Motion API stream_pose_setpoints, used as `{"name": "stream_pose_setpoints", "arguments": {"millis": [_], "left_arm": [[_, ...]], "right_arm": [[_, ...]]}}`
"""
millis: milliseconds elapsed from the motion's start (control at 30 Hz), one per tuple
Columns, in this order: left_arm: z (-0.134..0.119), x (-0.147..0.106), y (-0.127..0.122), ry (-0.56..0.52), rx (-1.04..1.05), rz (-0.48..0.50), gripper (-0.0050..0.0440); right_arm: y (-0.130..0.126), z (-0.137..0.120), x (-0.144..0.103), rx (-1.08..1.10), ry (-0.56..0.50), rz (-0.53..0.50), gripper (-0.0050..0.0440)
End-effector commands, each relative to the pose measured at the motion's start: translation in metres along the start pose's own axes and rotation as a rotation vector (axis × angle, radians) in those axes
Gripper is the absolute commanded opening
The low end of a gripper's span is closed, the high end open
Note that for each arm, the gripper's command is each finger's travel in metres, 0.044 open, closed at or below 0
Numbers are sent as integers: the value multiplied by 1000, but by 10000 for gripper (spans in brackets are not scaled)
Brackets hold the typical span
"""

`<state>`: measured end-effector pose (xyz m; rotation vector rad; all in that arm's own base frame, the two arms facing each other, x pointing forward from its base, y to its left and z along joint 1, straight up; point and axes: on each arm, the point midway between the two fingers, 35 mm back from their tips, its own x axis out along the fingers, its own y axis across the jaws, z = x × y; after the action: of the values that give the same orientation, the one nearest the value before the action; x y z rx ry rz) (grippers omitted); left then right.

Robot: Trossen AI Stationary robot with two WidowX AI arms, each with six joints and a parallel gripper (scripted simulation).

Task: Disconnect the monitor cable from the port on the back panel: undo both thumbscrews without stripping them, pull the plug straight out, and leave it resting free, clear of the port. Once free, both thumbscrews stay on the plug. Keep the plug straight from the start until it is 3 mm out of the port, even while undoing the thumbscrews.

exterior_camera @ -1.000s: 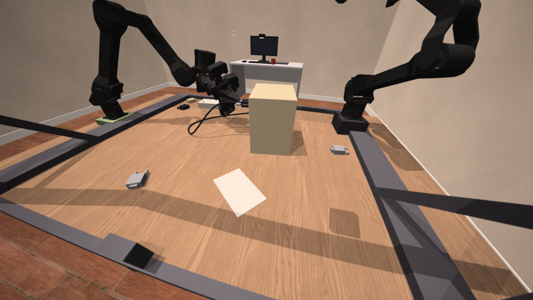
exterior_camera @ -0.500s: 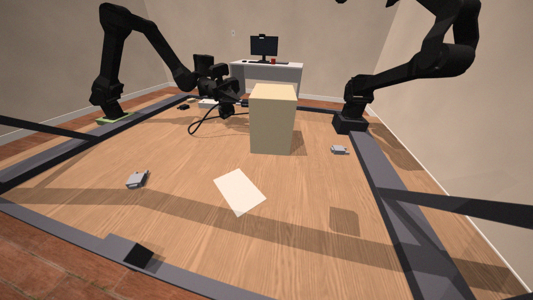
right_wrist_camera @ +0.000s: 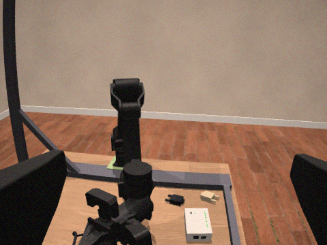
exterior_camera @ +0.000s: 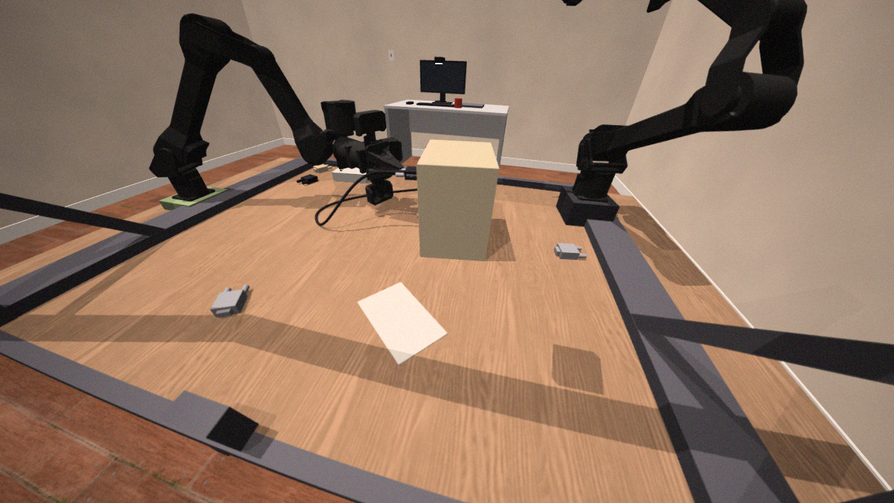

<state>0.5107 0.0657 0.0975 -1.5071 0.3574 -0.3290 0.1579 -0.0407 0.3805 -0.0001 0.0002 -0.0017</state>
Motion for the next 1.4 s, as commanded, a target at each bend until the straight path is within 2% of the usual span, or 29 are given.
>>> {"name": "stream_pose_setpoints", "arguments": {"millis": [0, 433, 500, 667, 1100, 1367], "left_arm": [[2, 1, -11, -4, 1, -33, 0], [2, 1, -11, -4, 1, -33, 312], [2, 1, -11, -4, 1, -33, 312], [2, 1, -11, -4, 1, -33, 432], [3, 2, -11, -8, 18, -23, 440], [6, 8, -25, -47, 315, 139, 440]], "right_arm": [[1, 3, 0, -5, -1, 2, 440], [1, 3, 0, -5, -1, 2, 440], [1, 3, 0, -5, -1, 2, 440], [1, 3, 0, -5, -1, 2, 440], [1, 3, 0, -5, -1, 2, 440], [1, 3, 0, -5, -1, 2, 440]]}}
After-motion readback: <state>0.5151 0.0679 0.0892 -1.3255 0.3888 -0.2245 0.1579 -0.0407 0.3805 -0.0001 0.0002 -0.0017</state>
